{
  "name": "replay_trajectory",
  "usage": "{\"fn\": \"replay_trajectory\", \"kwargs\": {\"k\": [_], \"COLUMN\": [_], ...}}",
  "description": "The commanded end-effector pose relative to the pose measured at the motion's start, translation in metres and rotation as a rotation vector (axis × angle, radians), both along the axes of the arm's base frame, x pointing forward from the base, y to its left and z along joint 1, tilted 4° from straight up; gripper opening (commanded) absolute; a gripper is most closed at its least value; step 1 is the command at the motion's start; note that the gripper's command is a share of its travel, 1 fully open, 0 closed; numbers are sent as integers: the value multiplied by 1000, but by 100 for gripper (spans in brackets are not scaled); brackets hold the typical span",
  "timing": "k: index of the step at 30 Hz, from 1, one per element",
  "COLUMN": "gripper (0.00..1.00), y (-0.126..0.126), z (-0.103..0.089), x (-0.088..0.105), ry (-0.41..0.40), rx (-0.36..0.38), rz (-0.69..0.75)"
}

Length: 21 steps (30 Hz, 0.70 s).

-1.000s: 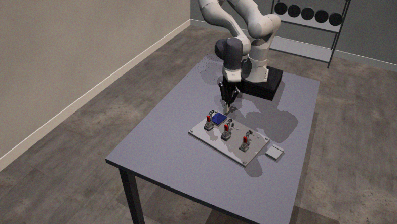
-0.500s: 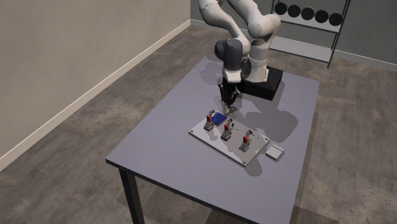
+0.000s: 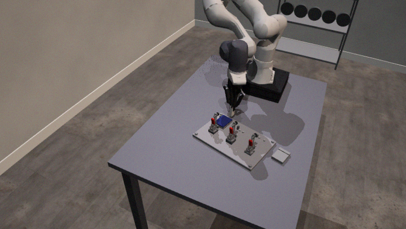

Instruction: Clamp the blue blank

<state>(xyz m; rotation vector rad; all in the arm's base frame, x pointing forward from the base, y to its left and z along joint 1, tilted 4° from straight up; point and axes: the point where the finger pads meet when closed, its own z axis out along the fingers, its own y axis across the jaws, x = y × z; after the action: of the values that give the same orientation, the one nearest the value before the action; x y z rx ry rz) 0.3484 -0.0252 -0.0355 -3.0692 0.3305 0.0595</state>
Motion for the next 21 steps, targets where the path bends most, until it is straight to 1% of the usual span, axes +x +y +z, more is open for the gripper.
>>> {"fn": "replay_trajectory", "kwargs": {"k": [1,10,21], "gripper": [0,0,0], "y": [0,1,1], "z": [-1,-5,-5], "x": [2,4,4], "ry": [-3,-3,-3], "rx": [2,2,2], "rz": [-6,-6,-6]}}
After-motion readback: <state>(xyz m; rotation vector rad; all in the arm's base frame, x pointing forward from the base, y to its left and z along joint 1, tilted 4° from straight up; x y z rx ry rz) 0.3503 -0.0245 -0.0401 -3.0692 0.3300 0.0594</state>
